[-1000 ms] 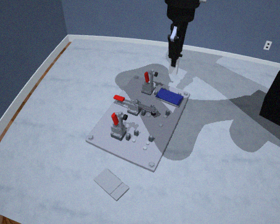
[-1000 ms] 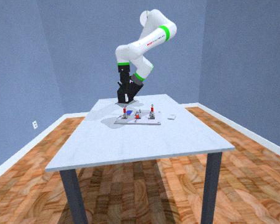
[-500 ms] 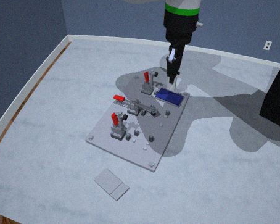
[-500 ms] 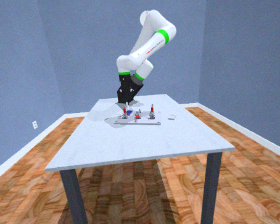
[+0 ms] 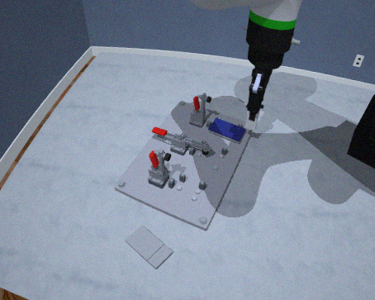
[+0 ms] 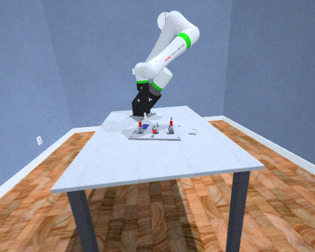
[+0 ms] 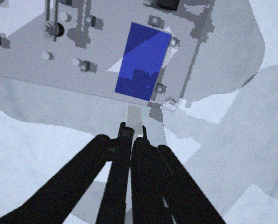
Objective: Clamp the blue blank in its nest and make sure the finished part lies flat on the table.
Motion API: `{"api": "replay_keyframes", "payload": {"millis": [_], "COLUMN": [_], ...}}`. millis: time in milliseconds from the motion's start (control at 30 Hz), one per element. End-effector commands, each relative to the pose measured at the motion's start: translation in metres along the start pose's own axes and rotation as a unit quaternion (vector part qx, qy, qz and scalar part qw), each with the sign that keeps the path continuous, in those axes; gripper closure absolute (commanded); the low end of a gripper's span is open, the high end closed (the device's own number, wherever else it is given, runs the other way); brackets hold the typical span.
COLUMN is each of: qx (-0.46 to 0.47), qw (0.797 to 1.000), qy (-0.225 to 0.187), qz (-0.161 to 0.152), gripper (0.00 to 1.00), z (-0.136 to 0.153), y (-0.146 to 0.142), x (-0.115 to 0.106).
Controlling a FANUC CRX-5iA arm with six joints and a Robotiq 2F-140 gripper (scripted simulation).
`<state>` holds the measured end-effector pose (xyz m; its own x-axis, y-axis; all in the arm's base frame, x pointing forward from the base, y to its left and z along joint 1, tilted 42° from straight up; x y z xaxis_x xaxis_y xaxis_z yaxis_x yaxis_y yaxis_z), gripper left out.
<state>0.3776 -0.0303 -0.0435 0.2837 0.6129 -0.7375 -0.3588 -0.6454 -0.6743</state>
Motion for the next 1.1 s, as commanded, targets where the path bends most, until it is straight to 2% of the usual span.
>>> {"api": "replay_keyframes", "payload": {"millis": [0, 367, 800, 1067], "qx": [0.000, 0.000, 0.000, 0.000], "qw": [1.000, 1.000, 1.000, 1.000], "qy": [0.001, 0.001, 0.001, 0.001], "qz": [0.000, 0.000, 0.000, 0.000], "gripper": [1.00, 1.00, 1.00, 1.00], "z": [0.011, 0.020, 0.020, 0.020], "y": [0.002, 0.004, 0.004, 0.004], "x": [-0.001, 0.001, 0.032, 0.034]}}
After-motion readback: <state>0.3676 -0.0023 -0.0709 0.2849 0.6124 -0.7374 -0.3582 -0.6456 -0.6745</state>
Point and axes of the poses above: the point where the finger pads meet when closed, its own x axis out along the fingers, its own y axis across the jaws, z = x × y, the point moved 3 cm from there along -x, back along the fingers, and after that the axes turned 14 degrees about x, right-handed, at the moved point
